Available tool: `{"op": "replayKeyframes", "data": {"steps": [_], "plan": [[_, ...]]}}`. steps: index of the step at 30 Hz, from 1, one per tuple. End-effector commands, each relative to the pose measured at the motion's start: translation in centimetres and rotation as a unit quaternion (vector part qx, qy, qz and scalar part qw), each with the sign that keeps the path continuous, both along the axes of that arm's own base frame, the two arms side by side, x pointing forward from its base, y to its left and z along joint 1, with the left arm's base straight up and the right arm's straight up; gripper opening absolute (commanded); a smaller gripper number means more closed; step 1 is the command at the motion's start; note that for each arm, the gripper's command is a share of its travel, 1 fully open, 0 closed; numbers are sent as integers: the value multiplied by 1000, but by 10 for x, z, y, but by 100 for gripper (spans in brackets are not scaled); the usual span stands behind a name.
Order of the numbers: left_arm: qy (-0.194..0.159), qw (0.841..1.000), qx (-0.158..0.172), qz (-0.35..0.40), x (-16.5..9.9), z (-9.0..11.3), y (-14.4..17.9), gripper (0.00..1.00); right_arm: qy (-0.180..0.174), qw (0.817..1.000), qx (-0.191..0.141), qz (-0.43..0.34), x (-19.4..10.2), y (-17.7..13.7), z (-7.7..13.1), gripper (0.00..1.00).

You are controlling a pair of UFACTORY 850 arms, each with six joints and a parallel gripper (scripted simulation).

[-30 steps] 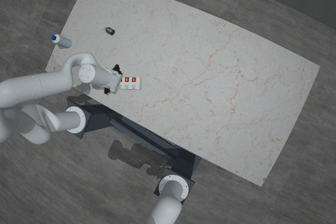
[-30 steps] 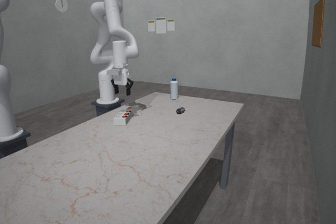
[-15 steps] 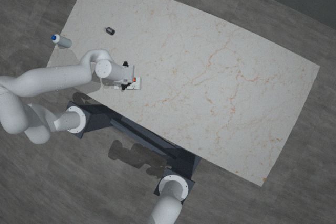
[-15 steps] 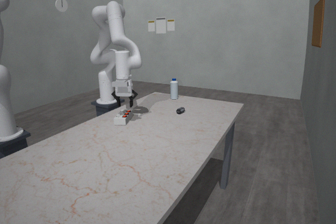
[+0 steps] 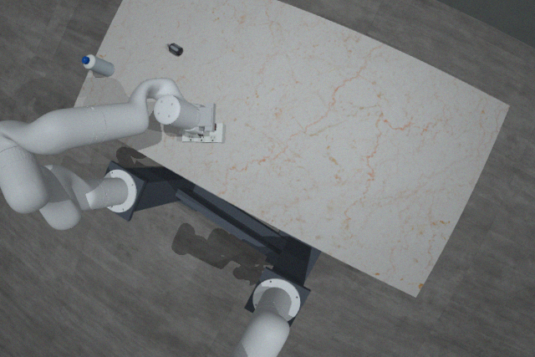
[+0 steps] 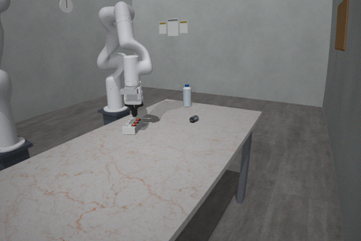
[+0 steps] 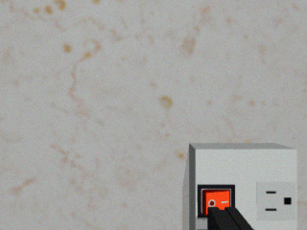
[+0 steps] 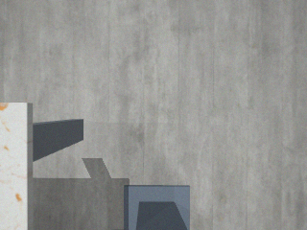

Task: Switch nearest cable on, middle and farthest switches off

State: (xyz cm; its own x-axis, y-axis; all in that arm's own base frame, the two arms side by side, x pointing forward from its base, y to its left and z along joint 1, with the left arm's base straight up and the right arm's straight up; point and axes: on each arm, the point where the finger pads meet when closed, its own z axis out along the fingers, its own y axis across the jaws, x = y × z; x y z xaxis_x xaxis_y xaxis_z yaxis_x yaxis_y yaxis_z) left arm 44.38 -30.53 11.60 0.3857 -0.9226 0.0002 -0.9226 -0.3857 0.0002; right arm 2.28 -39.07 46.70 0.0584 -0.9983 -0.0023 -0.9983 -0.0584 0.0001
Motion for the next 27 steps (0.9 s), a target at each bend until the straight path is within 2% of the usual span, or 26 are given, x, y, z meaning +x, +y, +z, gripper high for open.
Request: {"op": "replayKeyframes", "data": {"steps": [1, 27], "plan": [[-1, 1000, 0, 0, 1, 1, -1, 0, 0, 1000, -1, 0, 0, 0, 1, 100], [-1, 1000, 0, 0, 1, -5, -1, 0, 0, 1000, -1, 0, 0, 0, 1, 100]]}}
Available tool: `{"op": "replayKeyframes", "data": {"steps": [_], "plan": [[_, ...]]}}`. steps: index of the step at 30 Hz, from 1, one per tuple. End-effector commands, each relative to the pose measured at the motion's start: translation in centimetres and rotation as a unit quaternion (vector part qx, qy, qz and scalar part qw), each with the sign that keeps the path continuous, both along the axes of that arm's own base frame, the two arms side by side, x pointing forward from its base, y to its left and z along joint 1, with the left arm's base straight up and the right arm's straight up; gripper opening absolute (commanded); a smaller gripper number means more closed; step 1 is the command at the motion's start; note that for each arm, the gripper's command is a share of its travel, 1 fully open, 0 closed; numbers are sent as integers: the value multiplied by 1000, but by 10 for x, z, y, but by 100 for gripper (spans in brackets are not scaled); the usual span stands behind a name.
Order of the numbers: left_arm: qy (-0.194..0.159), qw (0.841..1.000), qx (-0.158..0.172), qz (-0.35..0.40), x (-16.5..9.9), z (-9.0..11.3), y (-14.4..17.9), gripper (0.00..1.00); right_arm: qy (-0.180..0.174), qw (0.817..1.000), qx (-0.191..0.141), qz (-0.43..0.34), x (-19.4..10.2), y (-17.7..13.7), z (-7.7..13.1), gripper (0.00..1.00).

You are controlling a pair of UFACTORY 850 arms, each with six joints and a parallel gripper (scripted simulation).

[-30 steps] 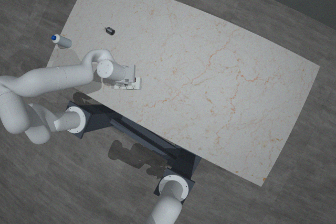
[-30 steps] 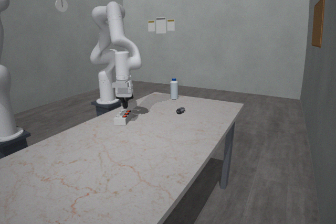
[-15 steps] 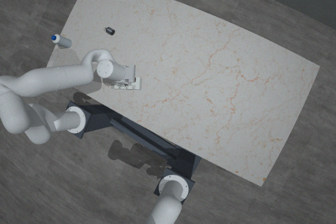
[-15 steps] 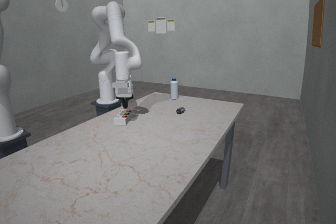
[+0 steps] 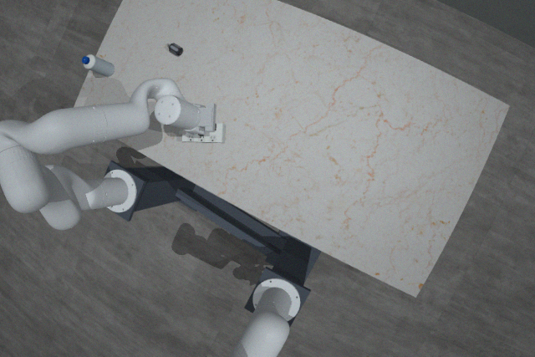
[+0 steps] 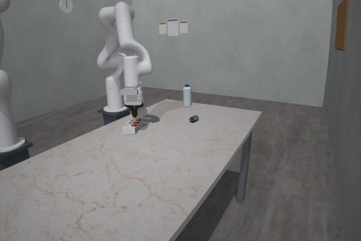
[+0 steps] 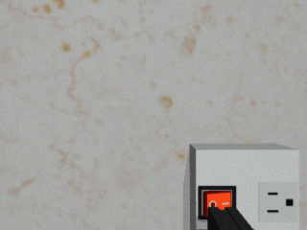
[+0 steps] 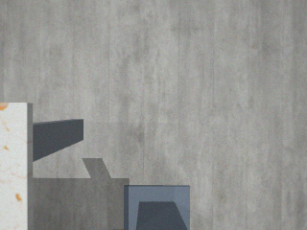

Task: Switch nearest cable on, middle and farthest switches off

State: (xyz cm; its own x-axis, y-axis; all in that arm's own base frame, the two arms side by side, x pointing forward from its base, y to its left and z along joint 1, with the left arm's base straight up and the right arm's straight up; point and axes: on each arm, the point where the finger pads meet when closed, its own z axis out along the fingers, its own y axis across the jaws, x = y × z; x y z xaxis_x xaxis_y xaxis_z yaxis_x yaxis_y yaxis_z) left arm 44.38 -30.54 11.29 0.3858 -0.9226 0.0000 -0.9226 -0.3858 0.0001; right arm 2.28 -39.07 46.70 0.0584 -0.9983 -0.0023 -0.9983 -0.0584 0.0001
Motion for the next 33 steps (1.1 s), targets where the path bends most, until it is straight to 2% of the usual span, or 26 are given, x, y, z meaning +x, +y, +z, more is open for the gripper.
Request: {"op": "replayKeyframes", "data": {"steps": [1, 33], "plan": [[-1, 1000, -1, 0, 1, -3, -1, 0, 0, 1000, -1, 0, 0, 0, 1, 100], [-1, 1000, -1, 0, 1, -36, -1, 0, 0, 1000, -1, 0, 0, 0, 1, 100]]}}
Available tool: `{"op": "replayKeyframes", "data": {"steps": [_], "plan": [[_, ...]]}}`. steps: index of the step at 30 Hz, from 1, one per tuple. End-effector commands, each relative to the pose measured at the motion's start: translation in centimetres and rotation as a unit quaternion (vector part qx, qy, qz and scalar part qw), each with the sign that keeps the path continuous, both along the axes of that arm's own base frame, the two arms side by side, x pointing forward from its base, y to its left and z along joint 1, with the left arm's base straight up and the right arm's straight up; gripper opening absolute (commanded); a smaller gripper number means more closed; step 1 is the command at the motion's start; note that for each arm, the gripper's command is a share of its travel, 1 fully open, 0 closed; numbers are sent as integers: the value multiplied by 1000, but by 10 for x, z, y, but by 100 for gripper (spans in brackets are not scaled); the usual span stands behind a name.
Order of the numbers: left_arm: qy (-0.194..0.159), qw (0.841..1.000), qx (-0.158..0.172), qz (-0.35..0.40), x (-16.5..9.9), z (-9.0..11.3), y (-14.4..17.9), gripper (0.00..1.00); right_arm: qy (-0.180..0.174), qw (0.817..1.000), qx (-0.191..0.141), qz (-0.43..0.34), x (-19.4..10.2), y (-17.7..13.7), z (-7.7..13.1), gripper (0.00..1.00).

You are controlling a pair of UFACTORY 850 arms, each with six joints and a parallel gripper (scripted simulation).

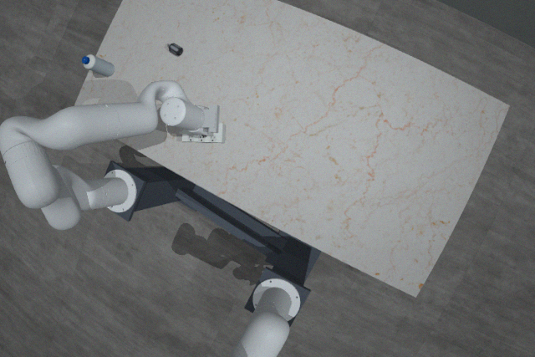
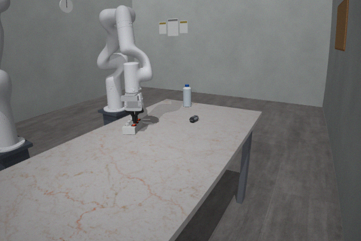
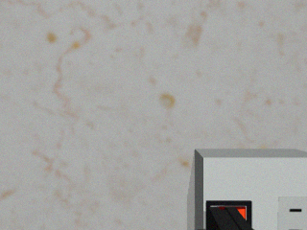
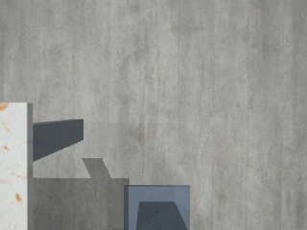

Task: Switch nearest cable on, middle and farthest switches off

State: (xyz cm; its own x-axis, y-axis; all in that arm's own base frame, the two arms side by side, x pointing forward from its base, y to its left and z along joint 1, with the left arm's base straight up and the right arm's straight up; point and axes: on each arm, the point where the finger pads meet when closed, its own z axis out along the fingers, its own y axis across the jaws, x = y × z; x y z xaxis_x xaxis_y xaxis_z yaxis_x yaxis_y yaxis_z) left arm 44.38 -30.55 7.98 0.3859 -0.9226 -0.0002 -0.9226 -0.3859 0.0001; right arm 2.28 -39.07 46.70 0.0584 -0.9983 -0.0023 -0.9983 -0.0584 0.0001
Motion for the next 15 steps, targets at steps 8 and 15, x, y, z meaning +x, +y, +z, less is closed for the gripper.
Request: {"op": "replayKeyframes", "data": {"steps": [8, 15], "plan": [[-1, 1000, -1, 0, 1, -6, -1, 0, 0, 1000, -1, 0, 0, 0, 1, 100], [-1, 1000, -1, 0, 1, -7, -1, 0, 0, 1000, -1, 0, 0, 0, 1, 100]]}}
